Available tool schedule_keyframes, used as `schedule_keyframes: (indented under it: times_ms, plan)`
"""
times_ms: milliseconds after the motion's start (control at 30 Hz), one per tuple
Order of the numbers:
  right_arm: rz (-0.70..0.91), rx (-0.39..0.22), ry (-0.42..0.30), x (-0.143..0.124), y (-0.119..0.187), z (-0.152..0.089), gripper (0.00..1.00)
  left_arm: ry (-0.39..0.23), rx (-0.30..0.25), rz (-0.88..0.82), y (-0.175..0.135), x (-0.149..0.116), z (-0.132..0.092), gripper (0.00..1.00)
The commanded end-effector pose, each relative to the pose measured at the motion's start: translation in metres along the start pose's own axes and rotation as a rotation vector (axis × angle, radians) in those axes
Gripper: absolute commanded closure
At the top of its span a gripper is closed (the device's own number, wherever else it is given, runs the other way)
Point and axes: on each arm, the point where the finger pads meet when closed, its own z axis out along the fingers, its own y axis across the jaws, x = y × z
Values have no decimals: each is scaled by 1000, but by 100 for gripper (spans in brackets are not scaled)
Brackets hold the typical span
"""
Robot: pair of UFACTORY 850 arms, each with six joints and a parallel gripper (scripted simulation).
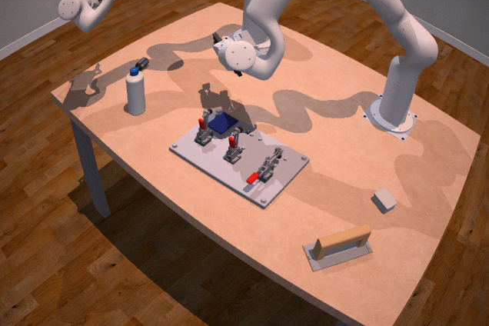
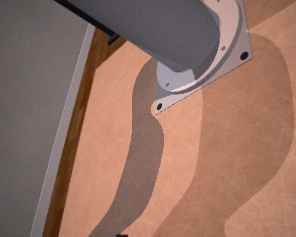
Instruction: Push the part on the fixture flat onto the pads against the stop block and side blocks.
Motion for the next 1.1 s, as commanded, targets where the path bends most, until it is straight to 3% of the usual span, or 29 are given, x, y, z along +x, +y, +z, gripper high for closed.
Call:
schedule_keyframes:
  times_ms: [0, 267, 500, 567, 800, 1067]
  plan:
    - [2, 1, -1, 1, 0, -1, 0, -5, 1, 10, 0, -1, -5, 0]
    - [2, 1, -1, 1, 0, -1, 0, -30, 3, 59, 4, -8, -32, 0]
    - [2, 1, -1, 1, 0, -1, 0, -69, 1, 131, 12, -15, -73, 0]
    - [2, 1, -1, 1, 0, -1, 0, -69, 1, 131, 12, -15, -73, 0]
    - [2, 1, -1, 1, 0, -1, 0, -124, -10, 232, 27, -22, -131, 0]
    - [2, 1, -1, 1, 0, -1, 0, -206, -44, 378, 53, -23, -216, 0]
